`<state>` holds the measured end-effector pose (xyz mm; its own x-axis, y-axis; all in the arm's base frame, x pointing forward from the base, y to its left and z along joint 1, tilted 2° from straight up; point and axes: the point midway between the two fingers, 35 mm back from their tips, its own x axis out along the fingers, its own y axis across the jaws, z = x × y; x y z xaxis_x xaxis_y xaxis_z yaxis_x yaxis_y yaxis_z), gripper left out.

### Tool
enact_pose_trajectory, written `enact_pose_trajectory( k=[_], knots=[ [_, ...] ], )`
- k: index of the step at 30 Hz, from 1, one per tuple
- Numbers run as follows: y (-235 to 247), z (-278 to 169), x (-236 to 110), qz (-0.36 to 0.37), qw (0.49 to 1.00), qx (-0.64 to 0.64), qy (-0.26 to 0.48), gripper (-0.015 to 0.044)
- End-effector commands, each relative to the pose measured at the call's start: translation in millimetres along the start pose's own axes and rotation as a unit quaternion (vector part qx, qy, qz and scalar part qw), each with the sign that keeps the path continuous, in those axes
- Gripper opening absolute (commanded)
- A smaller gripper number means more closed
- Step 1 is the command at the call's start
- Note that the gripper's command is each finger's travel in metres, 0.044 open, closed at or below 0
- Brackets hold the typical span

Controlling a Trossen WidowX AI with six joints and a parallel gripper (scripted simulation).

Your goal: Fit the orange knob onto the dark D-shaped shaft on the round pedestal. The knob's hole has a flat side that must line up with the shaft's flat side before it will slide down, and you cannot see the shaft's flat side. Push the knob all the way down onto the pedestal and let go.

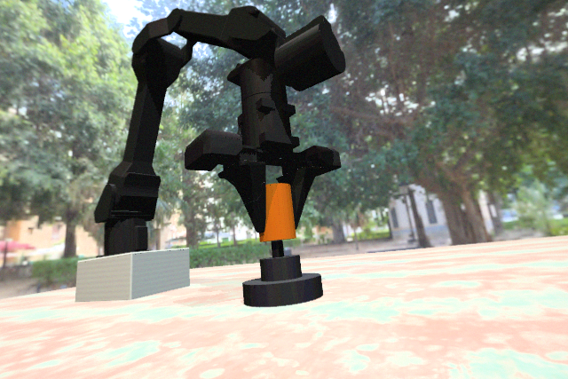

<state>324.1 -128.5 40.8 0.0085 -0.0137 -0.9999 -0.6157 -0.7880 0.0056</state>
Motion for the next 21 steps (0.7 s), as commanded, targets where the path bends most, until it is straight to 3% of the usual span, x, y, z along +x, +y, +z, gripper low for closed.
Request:
enact_pose_trajectory(
  k=[1, 13, 21],
  knots=[
    [0.5, 0.4, 0.9, 0.001, 1.000, -0.002, 0.000, 0.0000],
    [0.2, -0.3, -4.9, 0.001, 1.000, 0.010, 0.000, 0.0000],
    [0.0, -1.3, -2.9, 0.001, 0.975, 0.223, 0.000, 0.0000]
  ],
)
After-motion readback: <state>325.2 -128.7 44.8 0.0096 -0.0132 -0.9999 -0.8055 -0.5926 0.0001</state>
